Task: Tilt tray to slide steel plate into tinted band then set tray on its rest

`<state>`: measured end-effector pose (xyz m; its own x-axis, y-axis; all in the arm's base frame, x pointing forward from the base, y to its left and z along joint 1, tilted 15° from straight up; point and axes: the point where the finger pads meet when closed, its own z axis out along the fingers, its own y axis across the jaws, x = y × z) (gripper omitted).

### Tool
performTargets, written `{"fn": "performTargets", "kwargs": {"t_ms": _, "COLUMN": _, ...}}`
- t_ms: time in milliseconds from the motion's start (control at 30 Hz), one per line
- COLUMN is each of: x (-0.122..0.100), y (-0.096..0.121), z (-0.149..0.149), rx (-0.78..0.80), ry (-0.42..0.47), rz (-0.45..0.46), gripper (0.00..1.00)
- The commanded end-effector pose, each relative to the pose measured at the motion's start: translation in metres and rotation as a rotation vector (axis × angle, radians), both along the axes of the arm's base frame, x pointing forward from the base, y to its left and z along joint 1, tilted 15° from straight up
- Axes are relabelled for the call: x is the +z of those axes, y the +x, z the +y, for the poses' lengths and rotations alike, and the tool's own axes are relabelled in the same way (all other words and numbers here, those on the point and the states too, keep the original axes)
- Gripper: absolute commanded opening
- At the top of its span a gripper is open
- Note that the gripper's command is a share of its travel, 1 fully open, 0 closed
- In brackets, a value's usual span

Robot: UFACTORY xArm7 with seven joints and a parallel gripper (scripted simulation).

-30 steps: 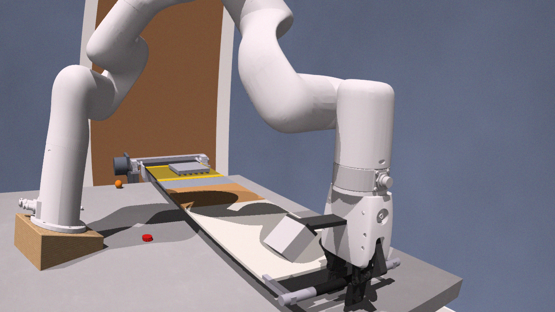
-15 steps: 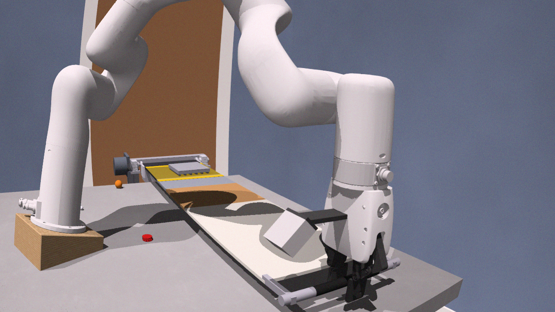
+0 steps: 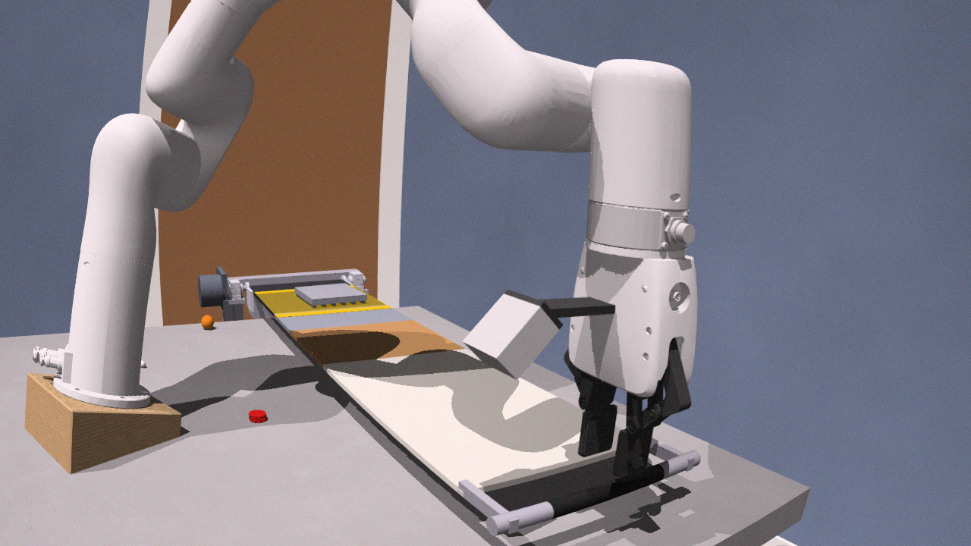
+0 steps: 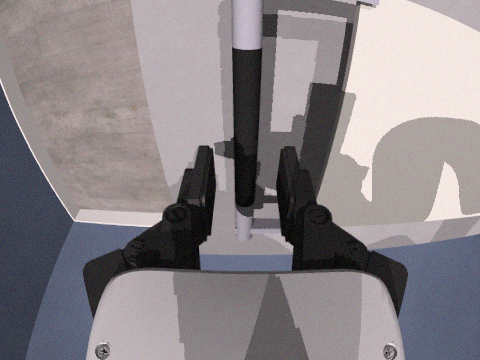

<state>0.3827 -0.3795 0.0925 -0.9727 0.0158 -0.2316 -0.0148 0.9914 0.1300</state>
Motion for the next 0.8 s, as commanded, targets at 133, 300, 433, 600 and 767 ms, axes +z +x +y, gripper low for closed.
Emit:
{"fn": "performTargets", "kwargs": {"t_ms": 133, "x": 0.042, "y": -0.009, "z": -0.007, "rx": -0.002, "ry": -0.004, "rz": -0.003, "gripper": 0.4}}
{"fn": "performTargets", "kwargs": {"t_ms": 300, "x": 0.055, "y": -0.012, "z": -0.009, "rx": -0.002, "ry": -0.004, "rz": -0.003, "gripper": 0.4}}
{"fn": "performTargets", "kwargs": {"t_ms": 433, "x": 0.058, "y": -0.013, "z": -0.009, "rx": -0.002, "ry": -0.004, "rz": -0.003, "gripper": 0.4}}
{"fn": "performTargets", "kwargs": {"t_ms": 600, "x": 0.061, "y": -0.014, "z": -0.009, "rx": -0.002, "ry": -0.004, "rz": -0.003, "gripper": 0.4}}
{"fn": "performTargets", "kwargs": {"t_ms": 767, "x": 0.061, "y": -0.014, "z": -0.009, "rx": -0.002, "ry": -0.004, "rz": -0.003, "gripper": 1.0}}
